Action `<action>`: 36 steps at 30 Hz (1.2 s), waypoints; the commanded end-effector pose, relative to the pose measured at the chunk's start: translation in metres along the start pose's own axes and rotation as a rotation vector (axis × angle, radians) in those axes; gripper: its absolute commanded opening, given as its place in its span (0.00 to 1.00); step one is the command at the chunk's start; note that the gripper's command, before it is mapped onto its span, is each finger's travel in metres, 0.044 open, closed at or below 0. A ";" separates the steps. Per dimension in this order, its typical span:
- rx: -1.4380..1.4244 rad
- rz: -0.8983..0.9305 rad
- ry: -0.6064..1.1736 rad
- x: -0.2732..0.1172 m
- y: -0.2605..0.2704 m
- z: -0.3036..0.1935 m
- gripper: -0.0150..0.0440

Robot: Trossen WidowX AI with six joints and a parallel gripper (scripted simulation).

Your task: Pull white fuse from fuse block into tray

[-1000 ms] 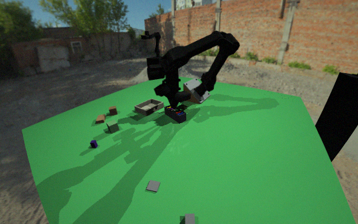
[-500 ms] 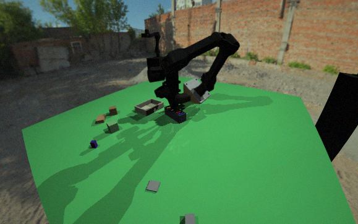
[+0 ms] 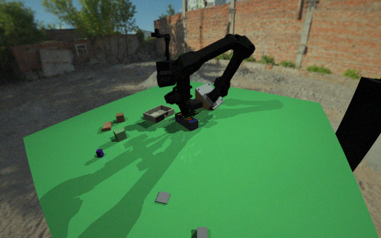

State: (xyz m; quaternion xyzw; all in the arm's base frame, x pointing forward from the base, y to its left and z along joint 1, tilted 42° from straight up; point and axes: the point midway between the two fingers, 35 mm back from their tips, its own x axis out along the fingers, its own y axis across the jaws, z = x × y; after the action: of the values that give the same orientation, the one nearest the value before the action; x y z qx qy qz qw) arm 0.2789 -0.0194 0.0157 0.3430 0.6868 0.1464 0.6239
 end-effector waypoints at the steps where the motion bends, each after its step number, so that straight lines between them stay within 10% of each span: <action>1: -0.001 0.000 0.000 -0.002 0.000 0.000 0.25; 36: 0.002 0.001 -0.001 -0.019 0.000 0.001 0.25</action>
State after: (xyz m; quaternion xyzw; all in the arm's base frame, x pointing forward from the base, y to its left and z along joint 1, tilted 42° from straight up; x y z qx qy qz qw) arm 0.2794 -0.0303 0.0282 0.3469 0.6859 0.1459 0.6228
